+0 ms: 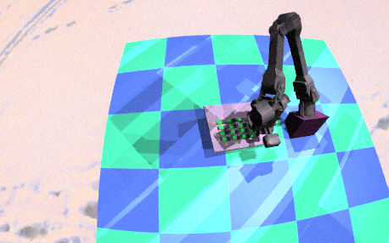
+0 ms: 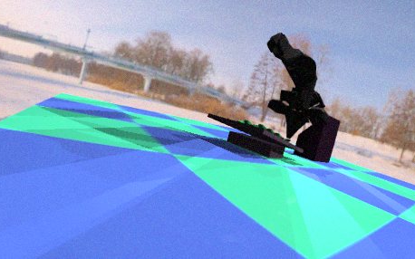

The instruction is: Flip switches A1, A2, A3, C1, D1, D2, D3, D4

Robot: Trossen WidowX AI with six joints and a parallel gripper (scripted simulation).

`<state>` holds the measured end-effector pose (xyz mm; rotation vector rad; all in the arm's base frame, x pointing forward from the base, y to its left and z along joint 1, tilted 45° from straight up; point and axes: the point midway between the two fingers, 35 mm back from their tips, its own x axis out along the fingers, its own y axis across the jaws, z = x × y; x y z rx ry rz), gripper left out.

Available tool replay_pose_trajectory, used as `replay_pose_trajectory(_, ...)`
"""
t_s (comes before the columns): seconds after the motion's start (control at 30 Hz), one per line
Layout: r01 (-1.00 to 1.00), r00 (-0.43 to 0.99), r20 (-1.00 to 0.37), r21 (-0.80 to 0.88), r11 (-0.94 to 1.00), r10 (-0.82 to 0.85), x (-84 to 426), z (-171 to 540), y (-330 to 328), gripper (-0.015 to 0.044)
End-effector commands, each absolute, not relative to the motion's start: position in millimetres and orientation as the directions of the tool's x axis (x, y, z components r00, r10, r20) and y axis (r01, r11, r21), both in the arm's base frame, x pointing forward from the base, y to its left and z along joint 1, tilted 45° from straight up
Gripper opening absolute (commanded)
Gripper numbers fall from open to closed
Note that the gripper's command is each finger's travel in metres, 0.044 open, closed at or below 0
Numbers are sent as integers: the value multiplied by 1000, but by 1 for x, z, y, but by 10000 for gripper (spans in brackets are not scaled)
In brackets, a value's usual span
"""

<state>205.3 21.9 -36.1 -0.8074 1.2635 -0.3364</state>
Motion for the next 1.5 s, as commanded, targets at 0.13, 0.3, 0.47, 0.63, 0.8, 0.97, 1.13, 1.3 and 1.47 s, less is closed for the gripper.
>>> replay_pose_trajectory(0.13,-202,301,-708,-702,683,-639,205,-36,21,0)
replay_pose_trajectory(0.3,-202,301,-708,-702,683,-639,205,-36,21,0)
replay_pose_trajectory(0.47,-202,301,-708,-702,683,-639,205,-37,21,0)
replay_pose_trajectory(0.63,-202,301,-708,-702,683,-639,205,-37,20,0)
replay_pose_trajectory(0.8,-202,301,-708,-702,683,-639,205,-38,20,0)
replay_pose_trajectory(0.97,-202,301,-708,-702,683,-639,206,-38,19,0)
replay_pose_trajectory(1.13,-202,301,-708,-702,683,-639,206,-38,19,0)
replay_pose_trajectory(1.3,-202,301,-708,-702,683,-639,206,-39,18,0)
replay_pose_trajectory(1.47,-202,301,-708,-702,683,-639,206,-39,18,0)
